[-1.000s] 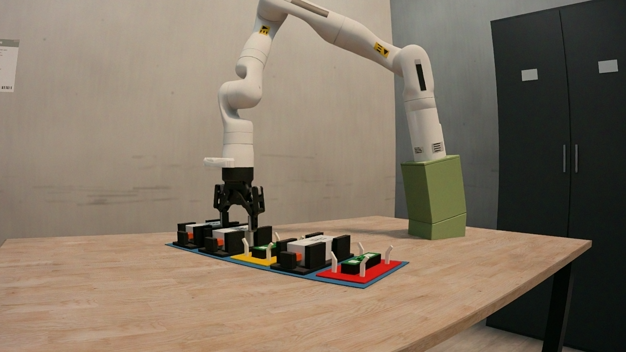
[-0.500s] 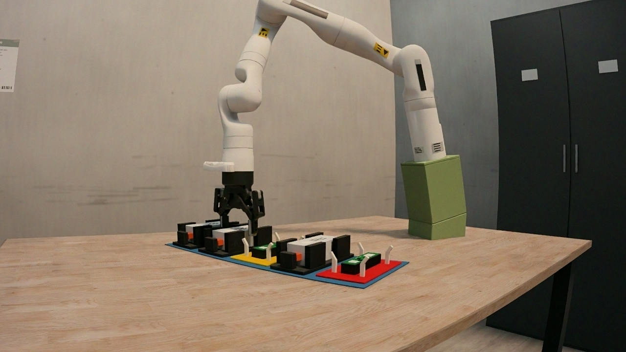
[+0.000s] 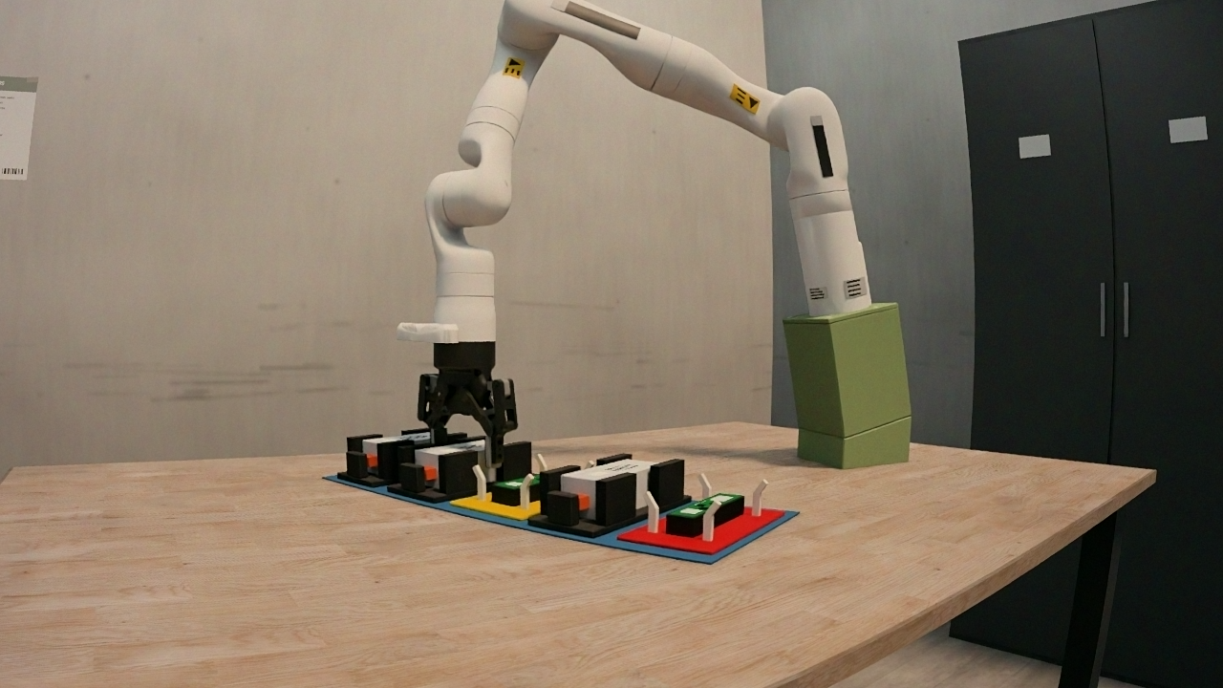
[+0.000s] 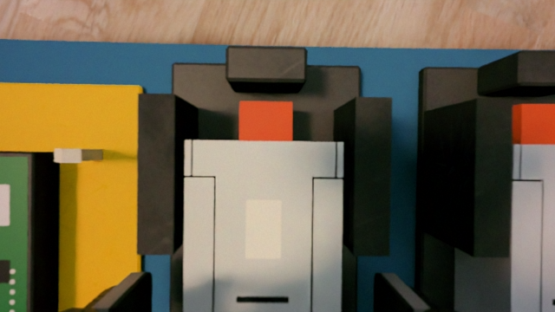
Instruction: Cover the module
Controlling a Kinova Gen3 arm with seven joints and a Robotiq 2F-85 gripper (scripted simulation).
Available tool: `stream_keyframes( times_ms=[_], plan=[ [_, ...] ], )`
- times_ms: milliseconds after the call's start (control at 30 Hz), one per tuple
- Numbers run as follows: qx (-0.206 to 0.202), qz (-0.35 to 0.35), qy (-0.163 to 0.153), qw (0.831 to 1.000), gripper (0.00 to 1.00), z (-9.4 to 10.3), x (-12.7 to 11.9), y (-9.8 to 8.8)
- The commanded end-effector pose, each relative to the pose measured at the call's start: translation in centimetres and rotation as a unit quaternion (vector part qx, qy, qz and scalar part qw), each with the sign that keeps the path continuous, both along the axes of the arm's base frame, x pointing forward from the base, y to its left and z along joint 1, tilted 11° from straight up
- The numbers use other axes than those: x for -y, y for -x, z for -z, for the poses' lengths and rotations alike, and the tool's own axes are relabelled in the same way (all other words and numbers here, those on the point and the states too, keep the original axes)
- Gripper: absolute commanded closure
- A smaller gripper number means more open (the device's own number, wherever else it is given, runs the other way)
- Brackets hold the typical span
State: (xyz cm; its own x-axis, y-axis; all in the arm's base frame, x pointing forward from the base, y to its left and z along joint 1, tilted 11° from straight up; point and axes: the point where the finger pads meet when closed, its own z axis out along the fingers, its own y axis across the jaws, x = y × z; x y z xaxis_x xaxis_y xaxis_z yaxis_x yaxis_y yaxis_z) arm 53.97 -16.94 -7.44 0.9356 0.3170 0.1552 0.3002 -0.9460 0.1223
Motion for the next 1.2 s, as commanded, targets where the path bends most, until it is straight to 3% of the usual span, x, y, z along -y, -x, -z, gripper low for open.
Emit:
stream_keyframes(
  times_ms=[0, 233, 267, 1167],
  plan=[
    [0.001, 0.000, 0.000, 1.000, 0.00, 0.23, 0.04, -0.13],
    [0.001, 0.000, 0.000, 1.000, 0.00, 0.23, 0.04, -0.13],
    [0.001, 0.000, 0.000, 1.000, 0.30, 0.22, 0.04, -0.13],
    [0.001, 0.000, 0.000, 1.000, 0.30, 0.22, 0.04, -0.13]
  ],
)
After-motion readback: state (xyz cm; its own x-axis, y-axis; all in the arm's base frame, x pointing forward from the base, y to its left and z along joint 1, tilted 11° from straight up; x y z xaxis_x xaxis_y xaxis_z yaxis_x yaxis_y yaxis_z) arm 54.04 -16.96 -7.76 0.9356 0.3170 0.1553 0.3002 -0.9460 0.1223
